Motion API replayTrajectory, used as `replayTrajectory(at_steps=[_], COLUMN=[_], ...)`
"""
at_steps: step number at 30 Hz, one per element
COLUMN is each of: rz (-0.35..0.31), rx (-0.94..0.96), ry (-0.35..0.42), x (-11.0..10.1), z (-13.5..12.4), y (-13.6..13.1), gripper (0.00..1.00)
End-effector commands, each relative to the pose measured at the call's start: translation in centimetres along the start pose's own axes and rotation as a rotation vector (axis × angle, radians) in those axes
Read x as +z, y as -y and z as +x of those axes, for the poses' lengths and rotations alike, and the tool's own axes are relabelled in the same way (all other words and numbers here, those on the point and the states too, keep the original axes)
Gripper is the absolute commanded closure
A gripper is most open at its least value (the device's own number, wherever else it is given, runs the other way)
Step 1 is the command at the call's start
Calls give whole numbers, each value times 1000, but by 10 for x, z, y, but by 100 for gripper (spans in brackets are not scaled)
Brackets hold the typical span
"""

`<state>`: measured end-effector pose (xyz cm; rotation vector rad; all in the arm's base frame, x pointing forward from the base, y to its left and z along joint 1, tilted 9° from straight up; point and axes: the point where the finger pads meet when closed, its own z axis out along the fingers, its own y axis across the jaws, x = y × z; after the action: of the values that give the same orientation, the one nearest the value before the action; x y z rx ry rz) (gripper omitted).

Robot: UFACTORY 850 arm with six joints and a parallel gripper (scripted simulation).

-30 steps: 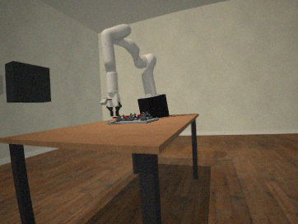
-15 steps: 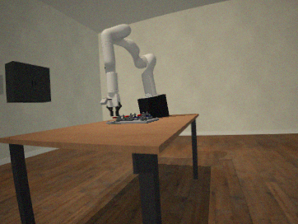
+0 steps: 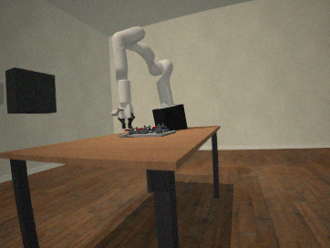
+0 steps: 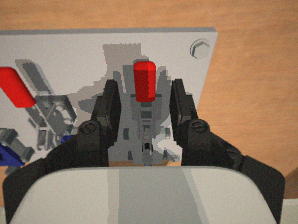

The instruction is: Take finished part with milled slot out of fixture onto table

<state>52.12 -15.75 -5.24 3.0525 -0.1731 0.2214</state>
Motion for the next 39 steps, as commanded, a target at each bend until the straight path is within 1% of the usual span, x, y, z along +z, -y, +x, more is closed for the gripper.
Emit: replayTrajectory(at_steps=[1,33,39], rz=[0,0,1], rx=[0,0,0], ry=[-2,-3,-3], x=[0,0,4], z=[1,1,1], y=[0,0,0], gripper=[53,53,53])
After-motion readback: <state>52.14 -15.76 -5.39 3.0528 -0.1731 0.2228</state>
